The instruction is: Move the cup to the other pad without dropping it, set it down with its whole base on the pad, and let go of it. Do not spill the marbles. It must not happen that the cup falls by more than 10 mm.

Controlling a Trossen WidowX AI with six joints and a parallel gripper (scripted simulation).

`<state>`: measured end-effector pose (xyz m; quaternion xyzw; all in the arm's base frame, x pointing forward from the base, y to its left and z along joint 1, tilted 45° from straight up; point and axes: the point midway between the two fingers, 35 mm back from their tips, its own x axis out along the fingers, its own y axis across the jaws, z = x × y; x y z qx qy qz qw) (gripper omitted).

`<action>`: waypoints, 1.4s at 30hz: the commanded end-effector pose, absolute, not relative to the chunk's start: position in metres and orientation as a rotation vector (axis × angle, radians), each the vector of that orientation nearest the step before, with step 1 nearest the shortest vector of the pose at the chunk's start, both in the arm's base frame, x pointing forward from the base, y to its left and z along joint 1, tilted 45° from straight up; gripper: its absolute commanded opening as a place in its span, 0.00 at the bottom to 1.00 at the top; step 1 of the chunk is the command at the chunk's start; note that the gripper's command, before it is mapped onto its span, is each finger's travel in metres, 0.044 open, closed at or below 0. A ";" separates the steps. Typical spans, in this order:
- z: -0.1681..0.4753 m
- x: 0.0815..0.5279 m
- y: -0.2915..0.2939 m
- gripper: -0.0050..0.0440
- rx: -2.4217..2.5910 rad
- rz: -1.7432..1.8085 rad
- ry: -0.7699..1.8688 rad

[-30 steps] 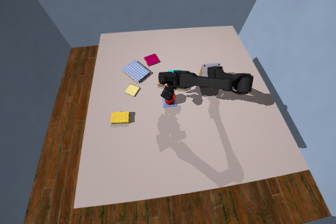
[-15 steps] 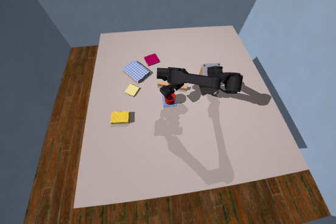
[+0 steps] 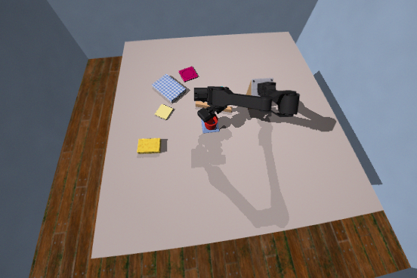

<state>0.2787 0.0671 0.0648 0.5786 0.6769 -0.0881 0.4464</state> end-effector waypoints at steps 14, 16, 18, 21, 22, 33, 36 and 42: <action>0.048 0.280 0.085 0.40 1.436 -0.217 1.678; 0.046 0.280 0.087 0.40 1.436 -0.217 1.678; 0.044 0.280 0.090 0.40 1.436 -0.216 1.678; 0.040 0.280 0.094 0.40 1.437 -0.216 1.678; 0.039 0.280 0.095 0.40 1.437 -0.216 1.678; 0.032 0.280 0.103 0.40 1.439 -0.213 1.679; 0.032 0.280 0.103 0.40 1.439 -0.213 1.679; 0.034 0.281 0.102 0.31 1.434 -0.208 1.672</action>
